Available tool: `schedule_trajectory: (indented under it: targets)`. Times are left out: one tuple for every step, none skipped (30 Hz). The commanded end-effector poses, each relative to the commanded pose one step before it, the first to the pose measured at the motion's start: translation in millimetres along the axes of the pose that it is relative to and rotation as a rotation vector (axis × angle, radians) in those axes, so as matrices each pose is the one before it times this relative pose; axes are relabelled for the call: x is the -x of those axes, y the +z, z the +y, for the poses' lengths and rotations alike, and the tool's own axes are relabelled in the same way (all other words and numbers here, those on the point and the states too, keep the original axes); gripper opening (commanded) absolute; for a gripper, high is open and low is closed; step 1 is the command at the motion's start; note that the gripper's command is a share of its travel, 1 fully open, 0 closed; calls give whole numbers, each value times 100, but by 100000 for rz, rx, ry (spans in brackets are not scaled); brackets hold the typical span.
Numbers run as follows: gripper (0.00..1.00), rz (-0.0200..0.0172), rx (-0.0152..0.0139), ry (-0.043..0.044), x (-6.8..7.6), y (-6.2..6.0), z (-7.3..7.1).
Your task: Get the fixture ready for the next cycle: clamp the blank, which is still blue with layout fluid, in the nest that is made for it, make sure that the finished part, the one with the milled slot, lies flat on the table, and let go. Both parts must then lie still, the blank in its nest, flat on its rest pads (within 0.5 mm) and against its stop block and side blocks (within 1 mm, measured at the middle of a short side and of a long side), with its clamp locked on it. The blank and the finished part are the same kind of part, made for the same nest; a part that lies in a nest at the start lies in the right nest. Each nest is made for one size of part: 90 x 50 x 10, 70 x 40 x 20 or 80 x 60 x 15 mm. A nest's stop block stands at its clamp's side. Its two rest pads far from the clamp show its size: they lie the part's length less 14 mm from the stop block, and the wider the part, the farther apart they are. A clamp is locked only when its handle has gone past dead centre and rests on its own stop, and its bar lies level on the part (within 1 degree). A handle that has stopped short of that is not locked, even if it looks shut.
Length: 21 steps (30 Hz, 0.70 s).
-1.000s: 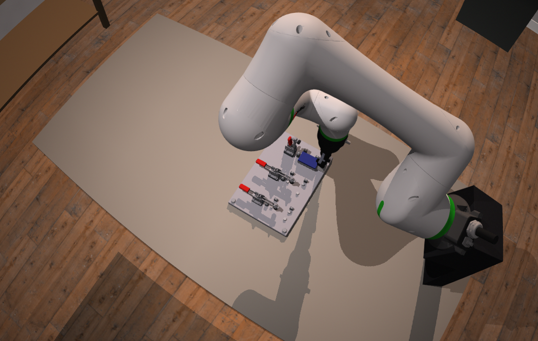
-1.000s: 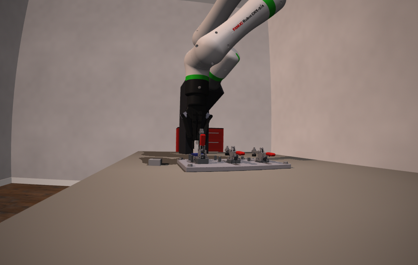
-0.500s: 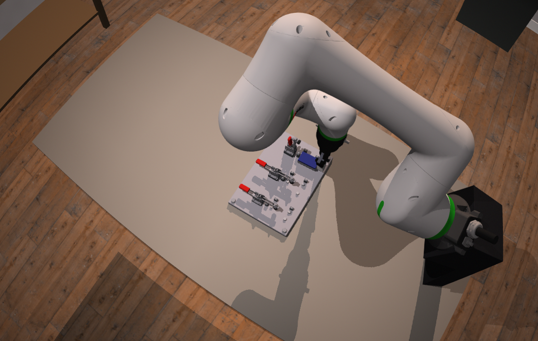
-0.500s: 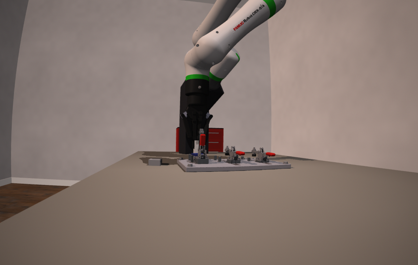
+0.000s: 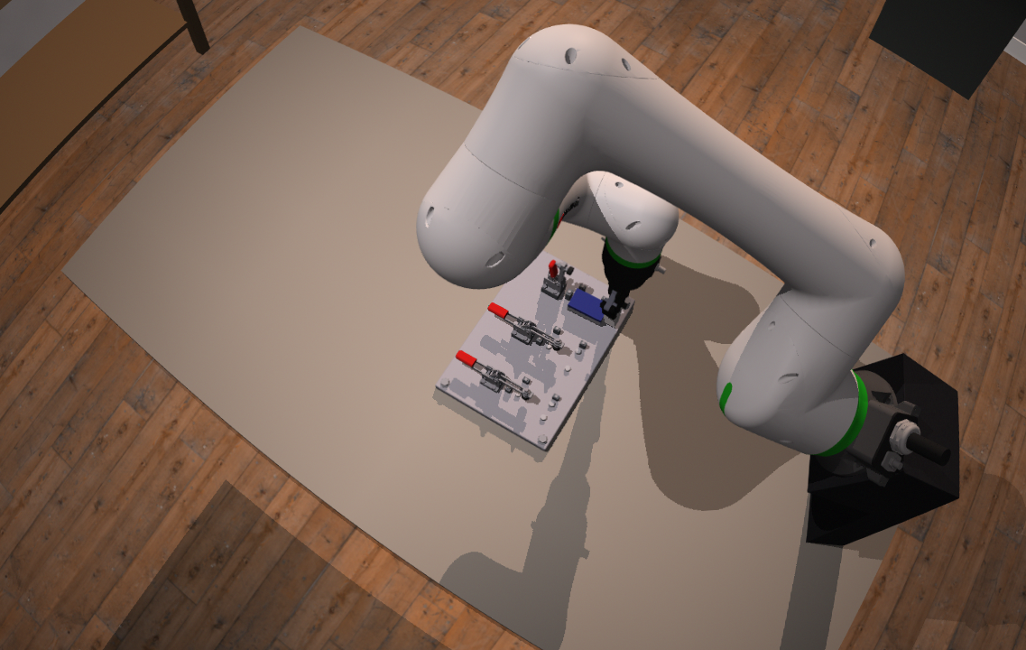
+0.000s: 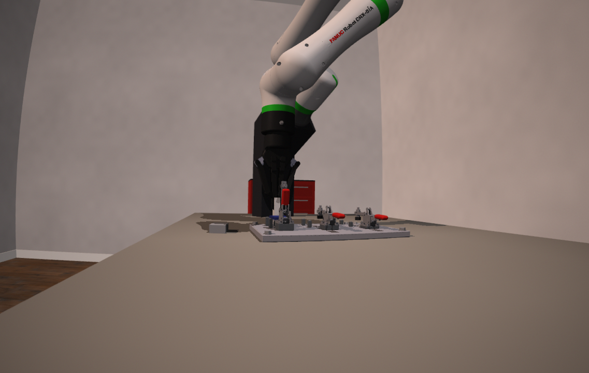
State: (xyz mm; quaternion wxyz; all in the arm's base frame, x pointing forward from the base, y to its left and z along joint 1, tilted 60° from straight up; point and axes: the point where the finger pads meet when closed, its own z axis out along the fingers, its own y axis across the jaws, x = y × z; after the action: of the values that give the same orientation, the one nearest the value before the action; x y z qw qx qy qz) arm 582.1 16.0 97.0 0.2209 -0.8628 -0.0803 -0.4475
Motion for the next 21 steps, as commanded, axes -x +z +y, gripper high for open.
schedule_trajectory:
  targets:
    - [0, 7, 38, 18, -216, -15, 23]
    - [0, 0, 0, 0, -35, 0, 0]
    - [0, 0, 0, 0, -6, 0, 0]
    - [0, 0, 0, 0, 0, 0, 0]
    - [0, 0, 0, 0, 0, 0, 0]
    - [0, 0, 0, 0, 0, 0, 0]
    - [0, 0, 0, 0, 0, 0, 0]
    - [0, 0, 0, 0, 0, 0, 0]
    - [0, 0, 0, 0, 0, 0, 0]
    - [0, 0, 0, 0, 0, 0, 0]
    - [0, 0, 0, 0, 0, 0, 0]
    - [0, 0, 0, 0, 0, 0, 0]
    - [0, 0, 0, 0, 0, 0, 0]
    - [0, 0, 0, 0, -4, 0, 0]
    - [0, 0, 0, 0, -22, 0, 0]
    - [0, -1, 0, 0, -43, 0, 0]
    - [0, -1, 0, 0, -56, 0, 0]
    - [0, 0, 0, 0, -56, 0, 0]
    - [0, 0, 0, 0, -43, 0, 0]
    - [0, 0, 0, 0, -22, 0, 0]
    - [0, 0, 0, 0, -4, 0, 0]
